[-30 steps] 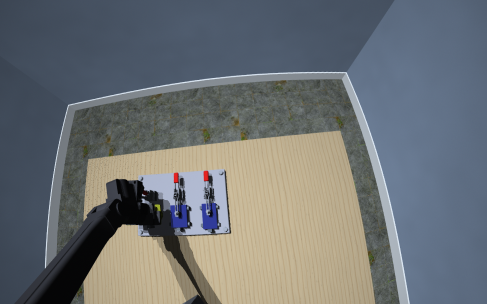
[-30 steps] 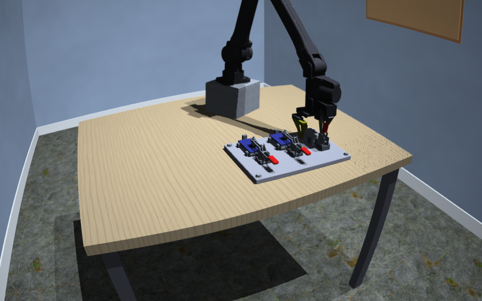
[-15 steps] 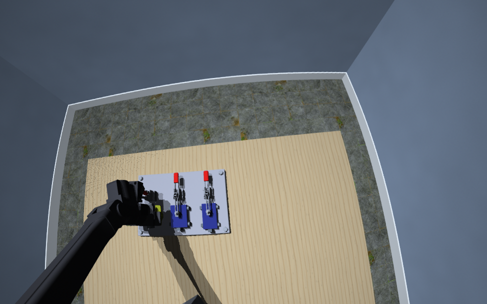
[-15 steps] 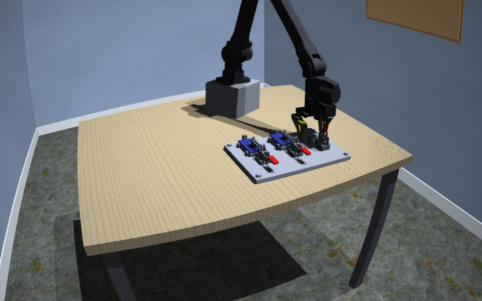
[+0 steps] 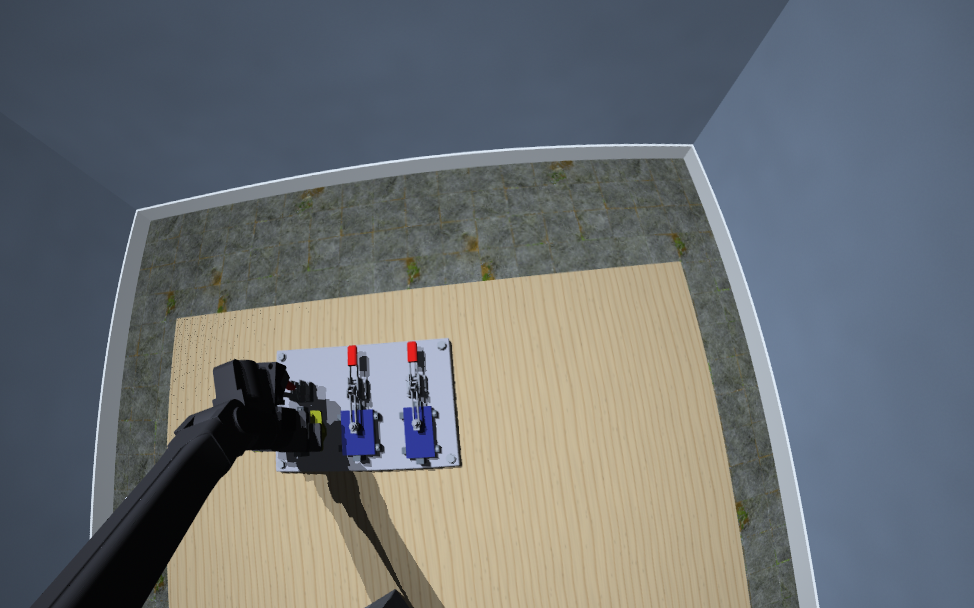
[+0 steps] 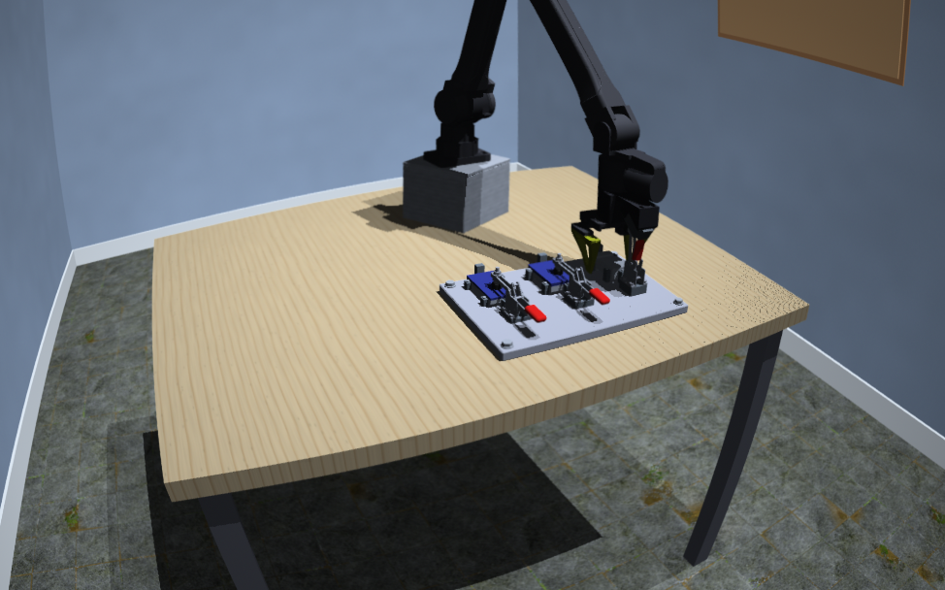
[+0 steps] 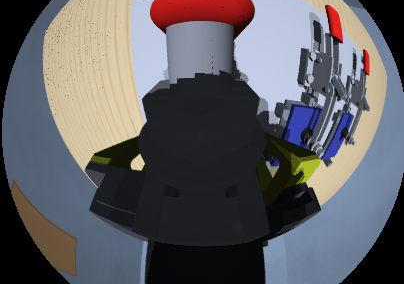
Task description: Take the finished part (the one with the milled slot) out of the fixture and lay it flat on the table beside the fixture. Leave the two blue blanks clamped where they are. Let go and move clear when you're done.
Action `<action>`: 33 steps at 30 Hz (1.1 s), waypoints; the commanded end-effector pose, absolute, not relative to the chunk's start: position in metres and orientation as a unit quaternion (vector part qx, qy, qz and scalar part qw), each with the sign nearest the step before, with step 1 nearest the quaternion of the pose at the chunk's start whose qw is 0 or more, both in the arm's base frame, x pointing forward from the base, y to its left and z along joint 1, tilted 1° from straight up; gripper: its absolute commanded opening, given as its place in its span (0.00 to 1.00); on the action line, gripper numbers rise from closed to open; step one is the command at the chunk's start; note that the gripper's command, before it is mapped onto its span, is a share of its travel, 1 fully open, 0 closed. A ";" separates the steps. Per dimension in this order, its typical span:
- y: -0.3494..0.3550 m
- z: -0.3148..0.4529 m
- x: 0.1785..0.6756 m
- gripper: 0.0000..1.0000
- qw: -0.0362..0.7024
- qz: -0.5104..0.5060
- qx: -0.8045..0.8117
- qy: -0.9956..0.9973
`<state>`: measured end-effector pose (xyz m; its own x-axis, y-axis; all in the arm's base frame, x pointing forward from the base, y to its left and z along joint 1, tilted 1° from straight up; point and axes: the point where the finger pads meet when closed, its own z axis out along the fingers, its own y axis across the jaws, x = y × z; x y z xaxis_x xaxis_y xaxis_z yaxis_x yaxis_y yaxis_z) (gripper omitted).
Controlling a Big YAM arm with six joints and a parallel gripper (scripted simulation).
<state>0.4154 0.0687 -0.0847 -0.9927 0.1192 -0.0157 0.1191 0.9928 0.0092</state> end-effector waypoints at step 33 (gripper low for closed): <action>0.066 -0.089 0.412 0.92 0.004 0.002 0.063 0.998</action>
<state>0.4154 0.0687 -0.0846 -0.9927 0.1192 -0.0158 0.1191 0.9928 0.0093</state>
